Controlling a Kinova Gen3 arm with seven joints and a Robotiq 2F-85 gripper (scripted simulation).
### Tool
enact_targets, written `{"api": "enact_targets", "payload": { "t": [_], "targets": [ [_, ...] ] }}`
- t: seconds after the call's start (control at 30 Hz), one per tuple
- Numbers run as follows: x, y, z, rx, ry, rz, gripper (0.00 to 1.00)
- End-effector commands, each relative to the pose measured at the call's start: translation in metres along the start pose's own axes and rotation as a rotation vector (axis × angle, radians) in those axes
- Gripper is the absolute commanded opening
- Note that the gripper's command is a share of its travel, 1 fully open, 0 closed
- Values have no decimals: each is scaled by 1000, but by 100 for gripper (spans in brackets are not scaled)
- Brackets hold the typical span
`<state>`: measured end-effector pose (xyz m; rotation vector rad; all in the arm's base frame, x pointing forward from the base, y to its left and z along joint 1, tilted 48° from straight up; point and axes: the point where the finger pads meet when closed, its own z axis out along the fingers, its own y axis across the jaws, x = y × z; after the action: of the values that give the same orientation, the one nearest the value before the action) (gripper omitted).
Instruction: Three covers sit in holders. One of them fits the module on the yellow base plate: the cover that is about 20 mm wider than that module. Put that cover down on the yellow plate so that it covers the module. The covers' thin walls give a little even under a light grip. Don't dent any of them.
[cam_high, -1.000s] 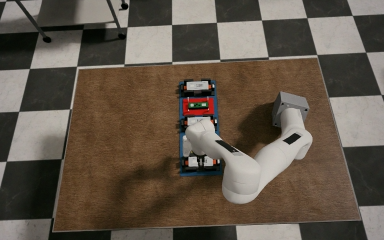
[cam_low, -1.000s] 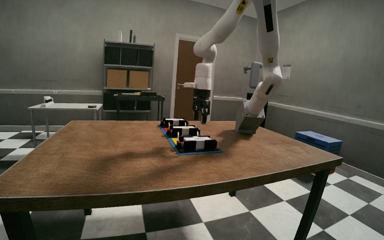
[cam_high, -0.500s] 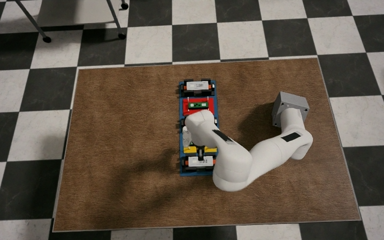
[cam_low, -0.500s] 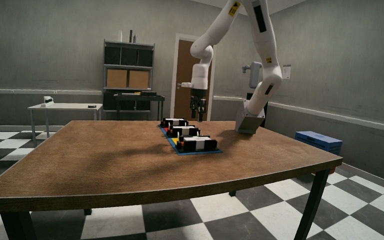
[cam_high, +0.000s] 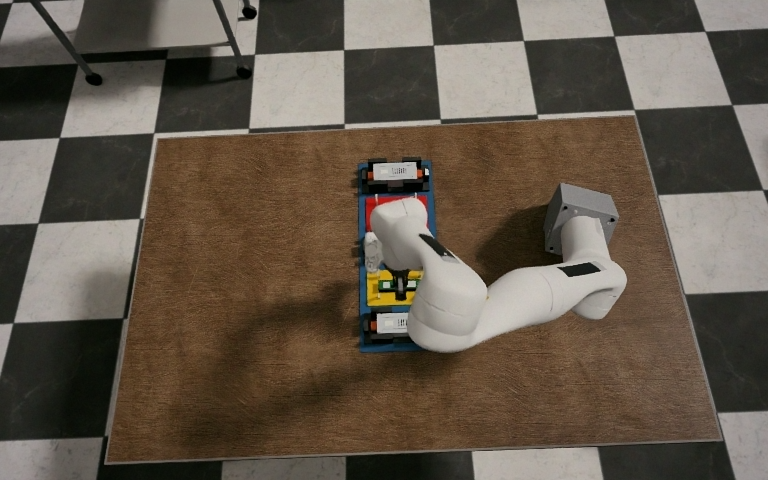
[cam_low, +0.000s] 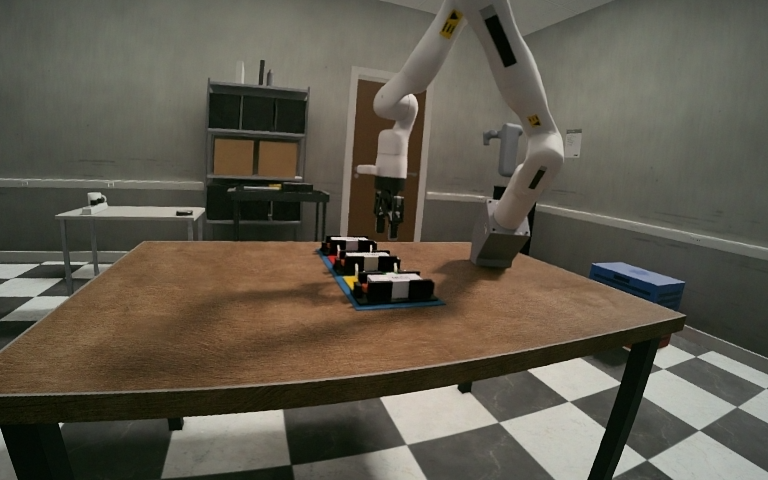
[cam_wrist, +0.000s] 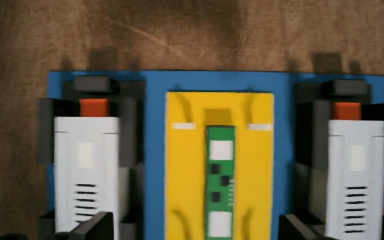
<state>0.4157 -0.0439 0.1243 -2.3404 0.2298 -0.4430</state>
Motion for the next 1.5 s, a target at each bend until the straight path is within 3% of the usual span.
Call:
{"api": "enact_targets", "payload": {
  "t": [0.0, 0.23, 0.57, 0.8, 1.13, 1.37, 1.47],
  "targets": [
    [1, 29, 0, 1, 2, -1, 100],
    [1, 29, 0, 1, 2, -1, 100],
    [1, 88, 1, 0, 2, -1, 100],
    [1, 88, 1, 0, 2, -1, 100],
    [1, 146, 1, 0, 2, -1, 100],
    [1, 146, 1, 0, 2, -1, 100],
    [1, 163, 2, 0, 2, -1, 100]
  ]
}}
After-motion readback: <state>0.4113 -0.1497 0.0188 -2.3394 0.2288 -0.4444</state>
